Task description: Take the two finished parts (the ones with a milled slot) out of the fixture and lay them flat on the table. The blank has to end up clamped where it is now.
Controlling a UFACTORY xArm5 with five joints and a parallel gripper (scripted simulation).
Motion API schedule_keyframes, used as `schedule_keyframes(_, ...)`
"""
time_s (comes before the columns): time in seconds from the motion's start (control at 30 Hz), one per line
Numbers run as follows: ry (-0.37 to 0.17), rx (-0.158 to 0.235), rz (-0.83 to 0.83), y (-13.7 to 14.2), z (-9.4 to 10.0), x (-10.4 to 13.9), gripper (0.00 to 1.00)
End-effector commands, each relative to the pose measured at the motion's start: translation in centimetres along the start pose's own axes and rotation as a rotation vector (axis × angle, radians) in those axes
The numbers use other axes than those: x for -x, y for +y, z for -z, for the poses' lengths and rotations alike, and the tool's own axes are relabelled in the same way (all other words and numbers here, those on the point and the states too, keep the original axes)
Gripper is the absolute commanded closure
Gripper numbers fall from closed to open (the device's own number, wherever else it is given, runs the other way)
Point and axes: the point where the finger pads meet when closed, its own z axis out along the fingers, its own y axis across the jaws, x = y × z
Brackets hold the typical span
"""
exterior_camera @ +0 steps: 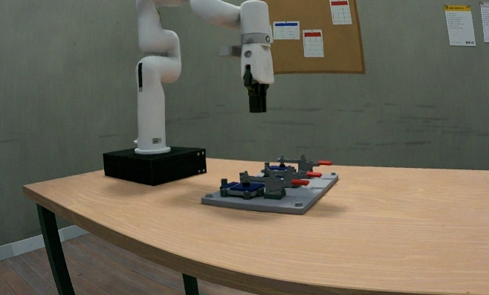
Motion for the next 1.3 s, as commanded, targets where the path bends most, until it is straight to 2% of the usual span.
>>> schedule_keyframes(0.0, -0.004, 0.0, 0.0, -0.01, 0.14, 0.12, 1.0)
schedule_keyframes(1.13, -0.004, 0.0, 0.0, 0.0, 0.14, 0.12, 1.0)
schedule_keyframes(1.17, -0.004, 0.0, 0.0, -0.01, 0.14, 0.12, 0.0)
schedule_keyframes(1.27, -0.004, 0.0, 0.0, -0.01, 0.14, 0.12, 0.0)
